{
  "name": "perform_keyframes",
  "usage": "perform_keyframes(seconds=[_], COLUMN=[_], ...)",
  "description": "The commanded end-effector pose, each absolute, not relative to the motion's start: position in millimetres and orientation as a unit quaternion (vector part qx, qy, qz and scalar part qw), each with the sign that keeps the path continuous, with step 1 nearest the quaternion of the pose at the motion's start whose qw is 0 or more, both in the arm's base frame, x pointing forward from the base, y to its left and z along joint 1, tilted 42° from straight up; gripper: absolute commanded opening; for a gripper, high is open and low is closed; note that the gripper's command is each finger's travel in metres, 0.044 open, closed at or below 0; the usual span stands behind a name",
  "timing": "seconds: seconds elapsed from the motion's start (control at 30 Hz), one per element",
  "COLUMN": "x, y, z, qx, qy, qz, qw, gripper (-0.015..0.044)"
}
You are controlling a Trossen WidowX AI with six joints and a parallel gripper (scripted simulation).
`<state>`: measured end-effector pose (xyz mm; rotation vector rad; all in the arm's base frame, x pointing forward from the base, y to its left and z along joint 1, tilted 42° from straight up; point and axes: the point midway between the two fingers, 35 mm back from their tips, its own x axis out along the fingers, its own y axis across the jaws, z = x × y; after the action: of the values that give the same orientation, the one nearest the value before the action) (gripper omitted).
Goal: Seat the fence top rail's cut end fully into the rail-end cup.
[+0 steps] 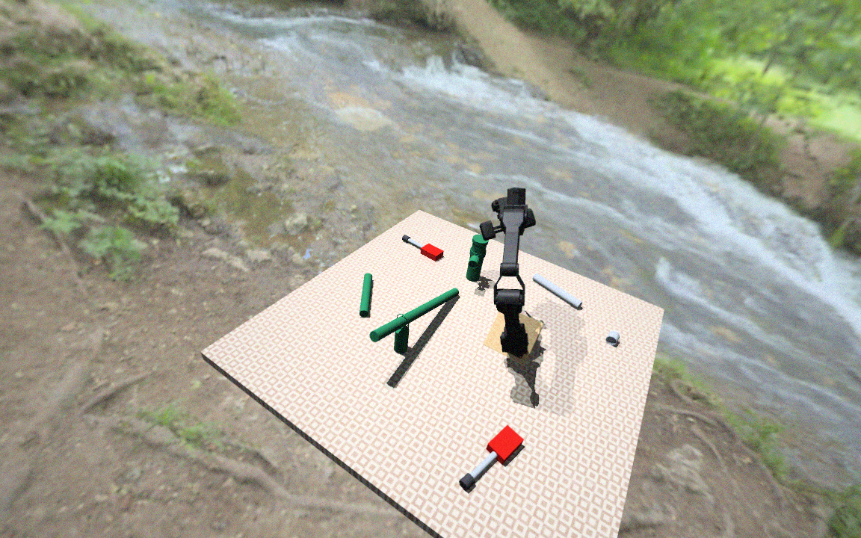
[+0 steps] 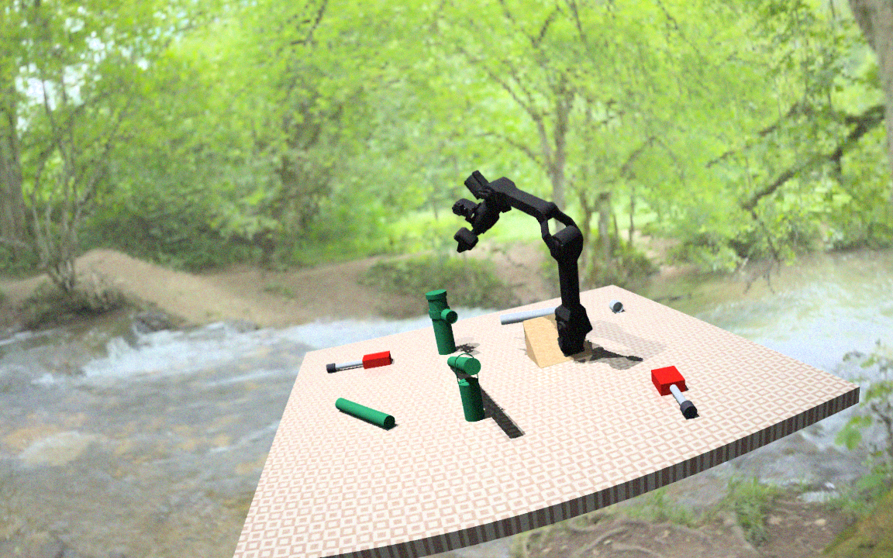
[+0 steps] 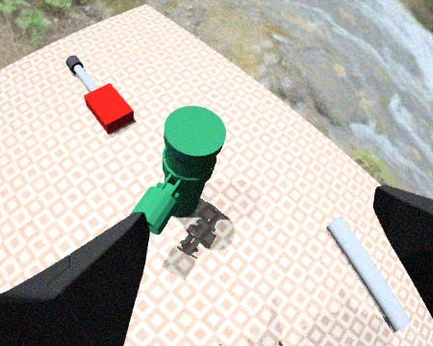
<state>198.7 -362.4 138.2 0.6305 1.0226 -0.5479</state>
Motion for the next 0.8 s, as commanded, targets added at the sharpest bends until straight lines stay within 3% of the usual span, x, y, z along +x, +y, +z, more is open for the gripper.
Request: perform_keyframes(seconds=[0.0, 0.3, 0.53, 0.77], x=[240.5, 311.4, 311.7, 306.2], y=[-318.5, -203.1, -207.4, -241.4], z=[135.7, 147.1, 142.5, 112.3], qx=[0.304, 0.343, 0.316, 0.122], qy=[0.487, 0.484, 0.479, 0.432], qz=[-0.142, 0.107, 0.130, 0.255], qw=[0.807, 0.798, 0.808, 0.857], gripper=[0.0440, 0.0440, 0.0440, 0.0440])
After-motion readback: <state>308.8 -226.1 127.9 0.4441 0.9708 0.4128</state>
